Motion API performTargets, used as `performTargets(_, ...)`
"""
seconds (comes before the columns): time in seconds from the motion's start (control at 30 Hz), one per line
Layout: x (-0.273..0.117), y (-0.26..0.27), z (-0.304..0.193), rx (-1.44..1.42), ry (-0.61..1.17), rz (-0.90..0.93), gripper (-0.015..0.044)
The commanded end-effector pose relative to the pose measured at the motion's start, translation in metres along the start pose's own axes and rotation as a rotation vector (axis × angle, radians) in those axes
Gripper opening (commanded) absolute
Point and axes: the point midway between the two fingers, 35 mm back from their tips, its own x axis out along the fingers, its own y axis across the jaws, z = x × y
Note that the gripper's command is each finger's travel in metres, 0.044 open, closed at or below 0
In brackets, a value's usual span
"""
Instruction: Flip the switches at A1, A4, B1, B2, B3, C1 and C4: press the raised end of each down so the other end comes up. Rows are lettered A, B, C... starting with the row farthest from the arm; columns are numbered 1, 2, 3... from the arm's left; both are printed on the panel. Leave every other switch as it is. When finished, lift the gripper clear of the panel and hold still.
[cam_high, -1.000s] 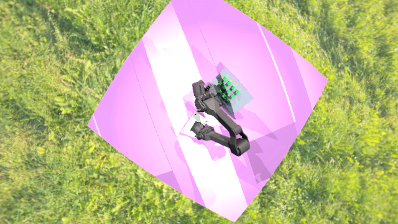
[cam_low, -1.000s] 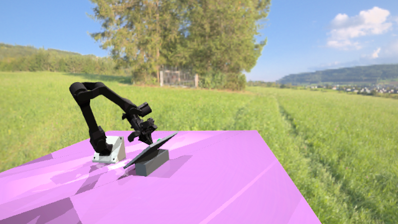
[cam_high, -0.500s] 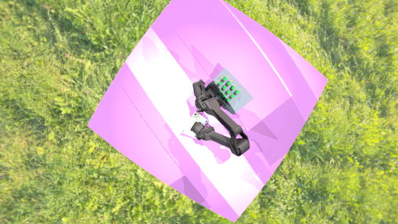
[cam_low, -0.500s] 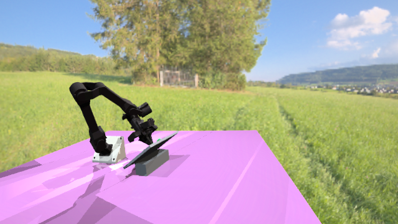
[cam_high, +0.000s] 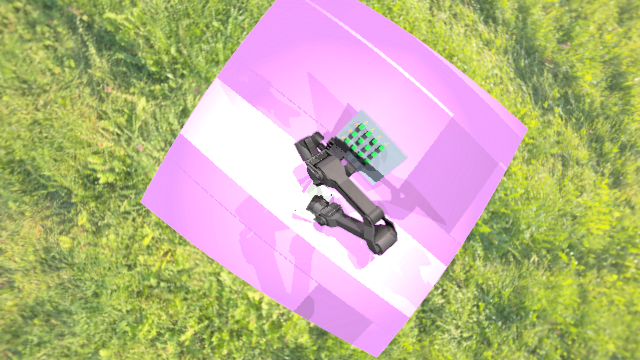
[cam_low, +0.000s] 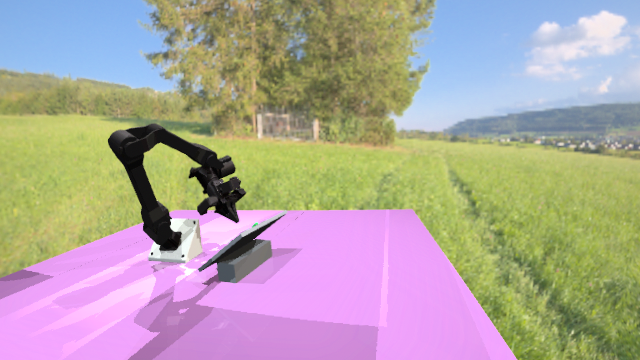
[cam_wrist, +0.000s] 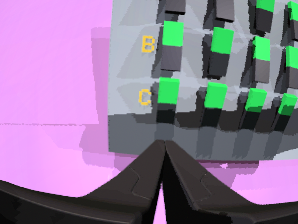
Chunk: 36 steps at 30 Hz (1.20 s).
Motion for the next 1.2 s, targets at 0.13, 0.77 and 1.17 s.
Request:
performTargets(0.13,-0.016,-0.015,0.006,0.001,0.007,-0.008,0.0000)
performTargets(0.77,0.018,-0.107,0.020,-0.002,0.031,-0.014,0.0000)
performTargets(1.17,0.032,-0.108,0.020,-0.002,0.030,-0.017,0.0000)
